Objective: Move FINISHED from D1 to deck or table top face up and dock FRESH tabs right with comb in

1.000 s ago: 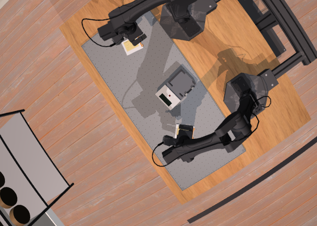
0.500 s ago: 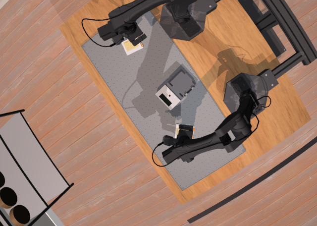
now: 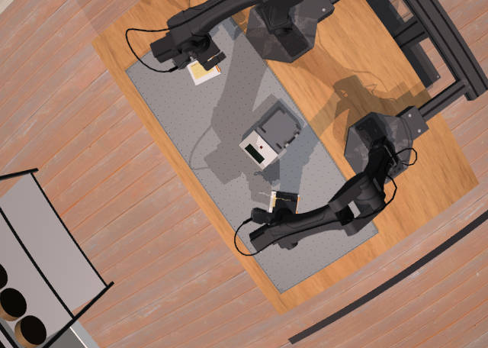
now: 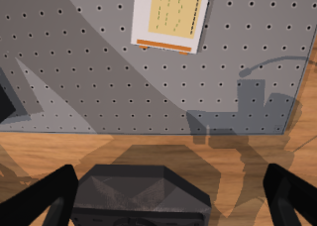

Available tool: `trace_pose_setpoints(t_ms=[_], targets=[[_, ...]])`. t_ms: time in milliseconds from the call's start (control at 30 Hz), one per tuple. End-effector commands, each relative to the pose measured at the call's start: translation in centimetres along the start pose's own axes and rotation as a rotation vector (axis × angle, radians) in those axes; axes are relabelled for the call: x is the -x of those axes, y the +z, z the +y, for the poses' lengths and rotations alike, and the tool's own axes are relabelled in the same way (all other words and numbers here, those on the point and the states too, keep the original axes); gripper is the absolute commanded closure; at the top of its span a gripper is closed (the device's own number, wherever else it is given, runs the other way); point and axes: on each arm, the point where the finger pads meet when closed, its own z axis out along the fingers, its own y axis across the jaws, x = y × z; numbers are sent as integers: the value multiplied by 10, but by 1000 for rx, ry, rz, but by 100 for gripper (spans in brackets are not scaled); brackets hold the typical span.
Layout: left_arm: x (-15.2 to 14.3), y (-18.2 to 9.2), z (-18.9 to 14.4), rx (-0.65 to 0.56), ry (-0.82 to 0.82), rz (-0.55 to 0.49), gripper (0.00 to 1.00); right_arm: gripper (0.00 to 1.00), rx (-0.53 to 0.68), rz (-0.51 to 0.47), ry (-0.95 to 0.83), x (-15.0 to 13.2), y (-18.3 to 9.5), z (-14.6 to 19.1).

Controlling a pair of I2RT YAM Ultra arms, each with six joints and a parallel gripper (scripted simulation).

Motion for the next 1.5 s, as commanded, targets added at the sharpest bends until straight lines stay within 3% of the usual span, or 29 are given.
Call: trace_pose_setpoints(t_ms=[0,1467], targets=[[5,-4,2,16,3,-15,2,0,-14,-29,8,6,-11,-6],[6,20,-1,17,10,-13,2,0,-14,-29,8,6,-11,-6]])
